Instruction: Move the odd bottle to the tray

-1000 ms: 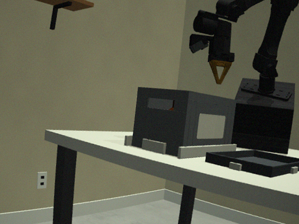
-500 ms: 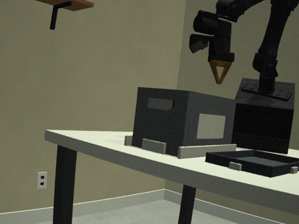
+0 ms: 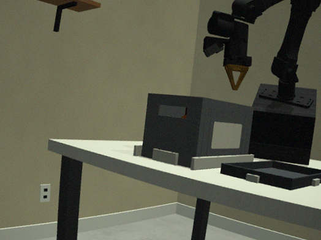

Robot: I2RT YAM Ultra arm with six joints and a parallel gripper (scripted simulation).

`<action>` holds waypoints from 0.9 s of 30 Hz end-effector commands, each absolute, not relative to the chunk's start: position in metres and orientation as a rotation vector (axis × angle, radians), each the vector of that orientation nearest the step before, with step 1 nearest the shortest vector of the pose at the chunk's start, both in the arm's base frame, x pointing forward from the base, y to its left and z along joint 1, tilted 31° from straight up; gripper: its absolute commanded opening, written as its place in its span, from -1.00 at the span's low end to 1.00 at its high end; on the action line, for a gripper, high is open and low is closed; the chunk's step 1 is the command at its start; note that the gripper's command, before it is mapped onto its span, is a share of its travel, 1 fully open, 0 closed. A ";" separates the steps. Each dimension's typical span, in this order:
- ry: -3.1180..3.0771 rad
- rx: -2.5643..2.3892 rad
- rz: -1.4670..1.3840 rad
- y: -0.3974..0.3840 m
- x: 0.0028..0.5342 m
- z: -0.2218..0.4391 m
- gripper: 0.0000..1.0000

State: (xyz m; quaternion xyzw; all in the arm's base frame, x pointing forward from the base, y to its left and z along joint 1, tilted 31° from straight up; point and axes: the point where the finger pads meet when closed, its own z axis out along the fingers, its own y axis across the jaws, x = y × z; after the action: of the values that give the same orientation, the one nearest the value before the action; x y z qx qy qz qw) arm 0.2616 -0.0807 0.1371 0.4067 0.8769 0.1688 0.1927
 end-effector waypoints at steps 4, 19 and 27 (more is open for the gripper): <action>2.438 1.128 0.455 -0.088 0.281 0.160 -1.00; 2.381 1.124 0.411 -0.103 0.394 0.225 -1.00; 2.349 1.146 0.399 -0.110 0.422 0.236 -1.00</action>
State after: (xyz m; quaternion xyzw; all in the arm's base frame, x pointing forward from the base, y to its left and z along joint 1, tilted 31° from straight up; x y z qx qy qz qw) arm 0.4264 -0.0971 0.2261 0.3949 0.8698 0.1614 0.2478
